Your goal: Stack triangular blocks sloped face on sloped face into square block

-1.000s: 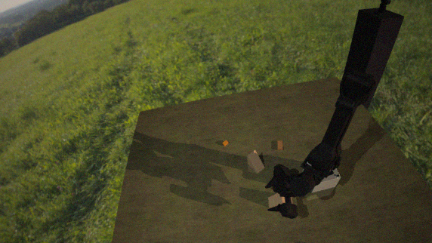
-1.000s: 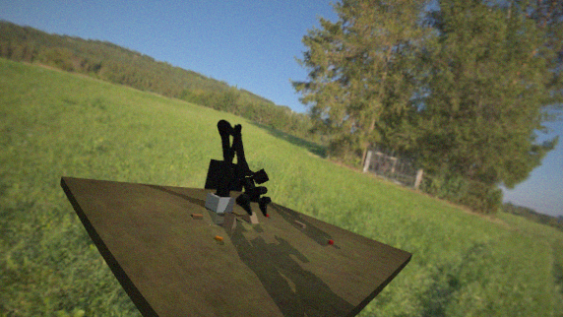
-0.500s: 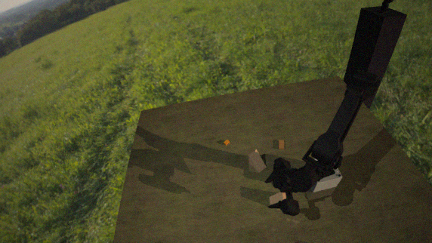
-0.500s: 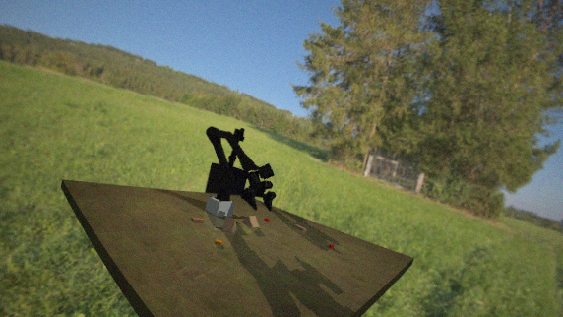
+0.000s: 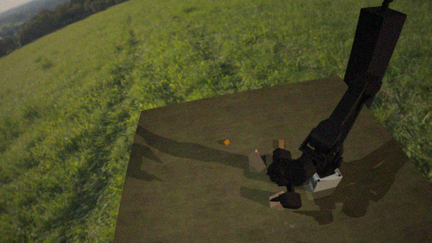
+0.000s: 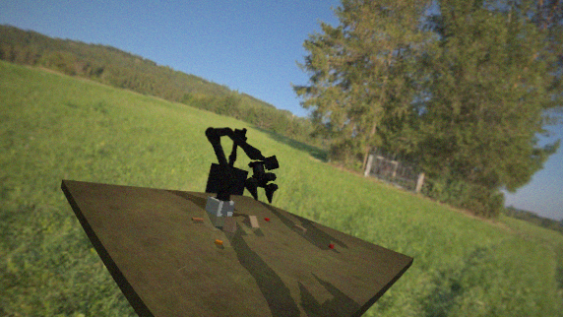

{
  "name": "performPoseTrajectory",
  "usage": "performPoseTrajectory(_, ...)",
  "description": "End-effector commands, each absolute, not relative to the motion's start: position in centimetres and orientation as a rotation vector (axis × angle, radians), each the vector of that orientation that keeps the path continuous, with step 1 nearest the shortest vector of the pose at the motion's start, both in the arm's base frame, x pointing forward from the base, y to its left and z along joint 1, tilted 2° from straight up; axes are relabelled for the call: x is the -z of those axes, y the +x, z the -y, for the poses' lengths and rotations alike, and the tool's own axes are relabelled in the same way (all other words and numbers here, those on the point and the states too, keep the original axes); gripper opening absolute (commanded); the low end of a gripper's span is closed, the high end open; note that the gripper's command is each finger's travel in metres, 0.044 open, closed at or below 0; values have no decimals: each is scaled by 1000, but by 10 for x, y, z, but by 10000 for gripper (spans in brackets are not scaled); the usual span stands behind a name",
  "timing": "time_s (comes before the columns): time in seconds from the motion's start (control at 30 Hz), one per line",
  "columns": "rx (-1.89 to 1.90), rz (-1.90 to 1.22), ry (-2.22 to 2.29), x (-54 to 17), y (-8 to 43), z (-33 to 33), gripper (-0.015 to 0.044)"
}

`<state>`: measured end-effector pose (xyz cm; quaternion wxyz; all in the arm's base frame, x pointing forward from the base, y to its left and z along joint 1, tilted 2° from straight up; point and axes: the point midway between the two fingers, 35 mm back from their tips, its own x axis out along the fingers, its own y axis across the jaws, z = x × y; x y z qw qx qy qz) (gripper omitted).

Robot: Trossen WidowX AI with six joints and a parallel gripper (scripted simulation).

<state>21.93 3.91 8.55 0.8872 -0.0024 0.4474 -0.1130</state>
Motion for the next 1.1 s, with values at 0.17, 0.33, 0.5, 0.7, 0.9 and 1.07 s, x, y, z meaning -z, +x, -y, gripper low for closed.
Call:
performPoseTrajectory(0.17, 246, -1359, -75, -78, 237, -38, 440)
performPoseTrajectory(0.33, 237, -1627, -50, -68, 247, -35, 440)
performPoseTrajectory(0.5, 214, -1888, 30, -57, 258, -30, 440)
performPoseTrajectory(0.7, 169, -2181, 202, -41, 271, -22, 440)
performPoseTrajectory(0.9, 155, -2249, 258, -36, 275, -19, 440)
performPoseTrajectory(1.07, 152, -2262, 257, -22, 266, -22, 440)
